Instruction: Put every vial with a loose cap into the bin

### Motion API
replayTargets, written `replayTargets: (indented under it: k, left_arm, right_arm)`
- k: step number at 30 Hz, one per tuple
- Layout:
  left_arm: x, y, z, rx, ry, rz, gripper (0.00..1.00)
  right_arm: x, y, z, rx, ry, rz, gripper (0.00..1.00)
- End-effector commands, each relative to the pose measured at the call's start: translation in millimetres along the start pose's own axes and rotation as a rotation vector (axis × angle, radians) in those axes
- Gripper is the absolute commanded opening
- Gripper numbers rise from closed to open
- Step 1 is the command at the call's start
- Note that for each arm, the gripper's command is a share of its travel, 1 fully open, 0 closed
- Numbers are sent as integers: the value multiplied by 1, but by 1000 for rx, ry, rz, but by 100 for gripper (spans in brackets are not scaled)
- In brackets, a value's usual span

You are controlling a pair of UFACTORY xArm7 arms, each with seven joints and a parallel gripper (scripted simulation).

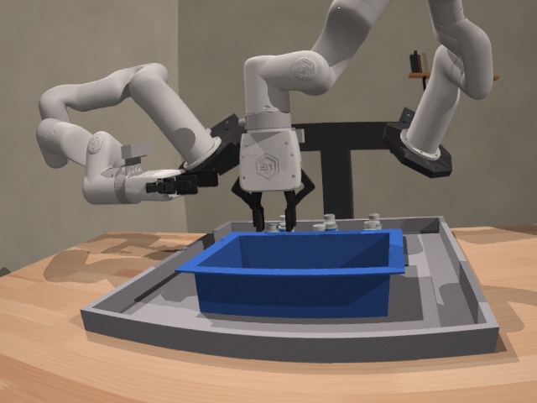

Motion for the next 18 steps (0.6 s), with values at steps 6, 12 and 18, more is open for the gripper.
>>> replayTargets:
  k: [6, 12, 18]
  left_arm:
    - [-2, 3, 1, -2, 0, -5, 50]
    - [-2, 3, 1, -2, 0, -5, 48]
    - [-2, 3, 1, -2, 0, -5, 48]
  right_arm:
    - [0, -1, -2, 2, 3, -2, 100]
    - [0, -1, -2, 2, 3, -2, 100]
    - [0, -1, -2, 2, 3, -2, 100]
Point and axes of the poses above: on each arm, the point where the finger pads meet when closed, its own y axis back along the fingers, its own x axis across the jaws, z = x × y, the point moved 6 cm from there along y, back along the fingers, and after that the axes turned 7 degrees about y, right-handed, at the moved point
